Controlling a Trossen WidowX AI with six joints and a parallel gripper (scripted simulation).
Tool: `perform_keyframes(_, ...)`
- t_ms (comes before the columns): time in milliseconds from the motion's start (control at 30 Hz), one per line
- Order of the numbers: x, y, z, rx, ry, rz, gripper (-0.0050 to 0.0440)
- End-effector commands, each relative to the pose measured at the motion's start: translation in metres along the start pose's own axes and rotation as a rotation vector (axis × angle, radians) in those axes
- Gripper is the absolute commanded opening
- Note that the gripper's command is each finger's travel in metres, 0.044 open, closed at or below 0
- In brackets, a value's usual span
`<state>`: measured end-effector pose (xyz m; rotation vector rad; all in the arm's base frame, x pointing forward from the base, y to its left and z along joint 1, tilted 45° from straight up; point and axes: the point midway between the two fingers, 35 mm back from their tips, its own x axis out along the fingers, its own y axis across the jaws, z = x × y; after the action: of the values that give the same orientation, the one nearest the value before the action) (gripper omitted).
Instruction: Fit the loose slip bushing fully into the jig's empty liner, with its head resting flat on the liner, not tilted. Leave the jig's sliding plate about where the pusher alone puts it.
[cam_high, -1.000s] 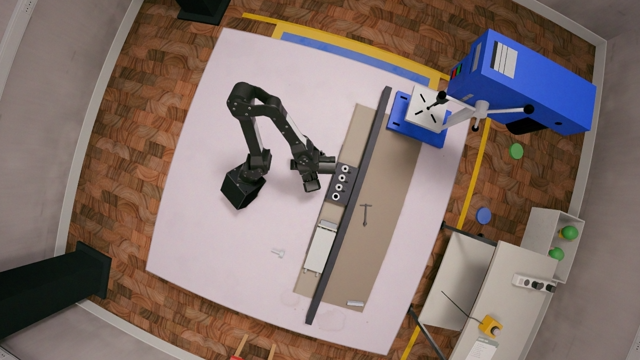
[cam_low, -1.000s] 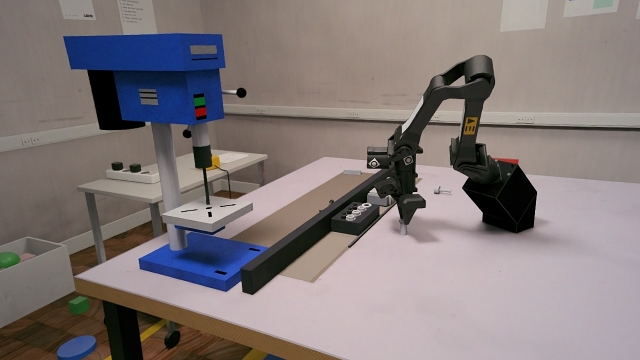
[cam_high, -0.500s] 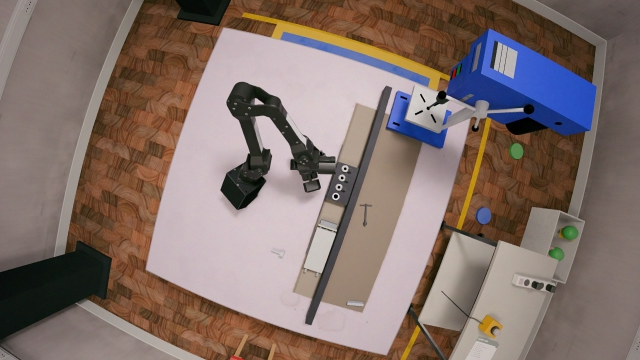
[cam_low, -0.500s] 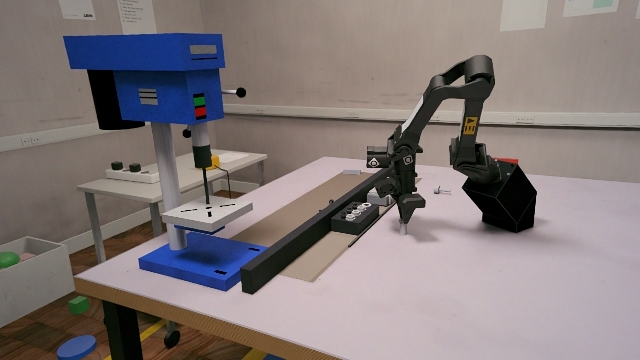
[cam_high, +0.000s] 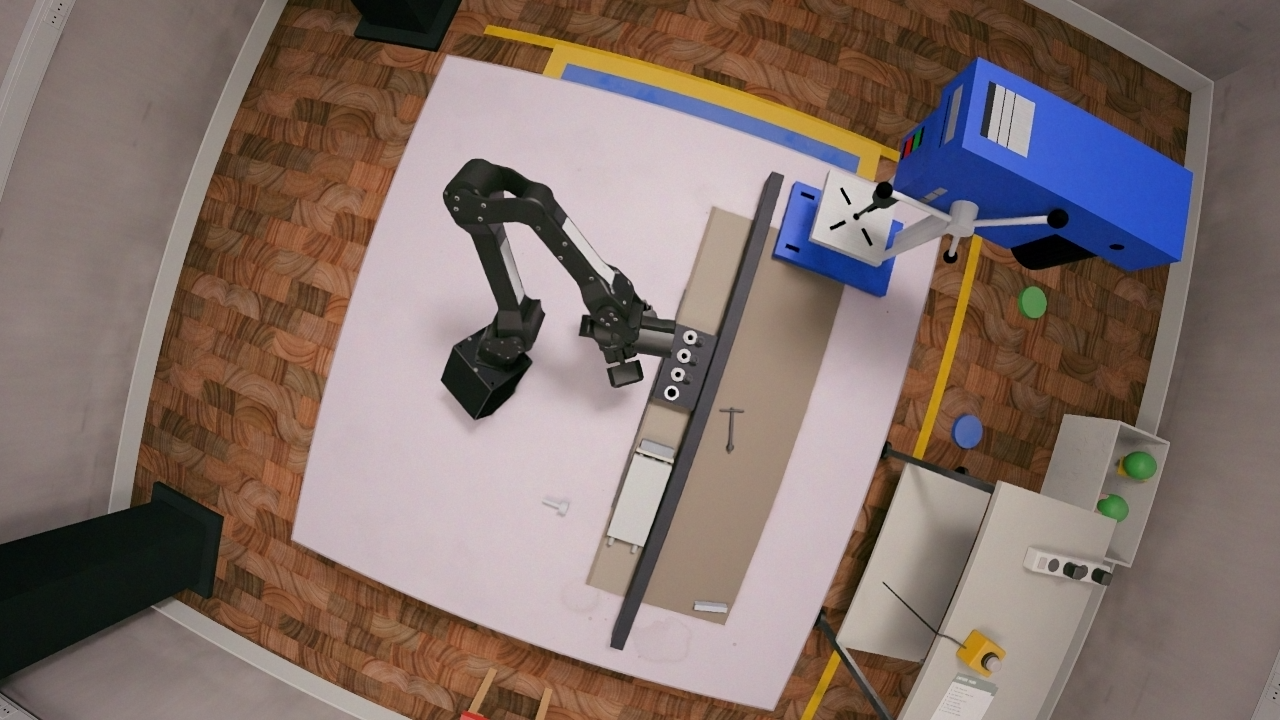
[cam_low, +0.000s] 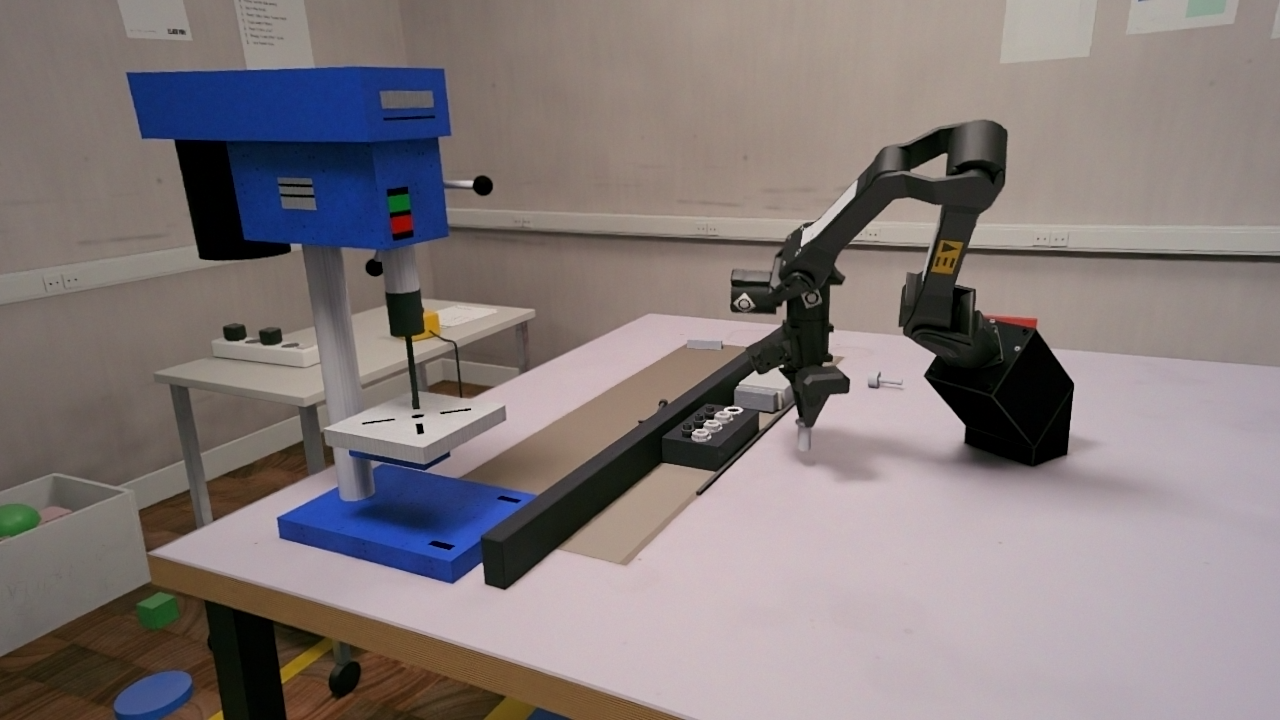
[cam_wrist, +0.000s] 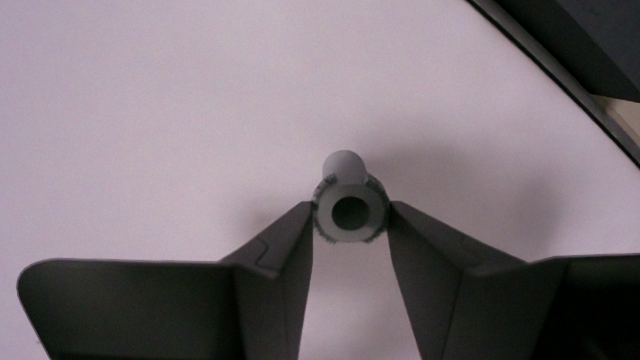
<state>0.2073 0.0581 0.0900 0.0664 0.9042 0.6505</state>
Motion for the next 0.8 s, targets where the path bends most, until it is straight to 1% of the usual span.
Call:
perform_keyframes(0,-0.0212,-0.0006,0.0051,-0.015,-0.016,-0.002,-0.0013)
perform_keyframes(67,-0.0212,-0.0006,0.0051,-0.015,-0.016,-0.002,-0.0013)
perform_keyframes(167,-0.0299,-0.0007,0.007,-0.014,-0.02,-0.002,-0.0035)
perform_keyframes(233,-0.0274,-0.001,0.0061,-0.01,-0.016,-0.001,-0.005)
perform_keyframes(333,-0.0202,-0.0009,0.0041,-0.005,-0.012,-0.004,-0.005)
perform_keyframes(767,-0.0202,-0.0009,0.0041,-0.005,-0.012,-0.004,-0.005)
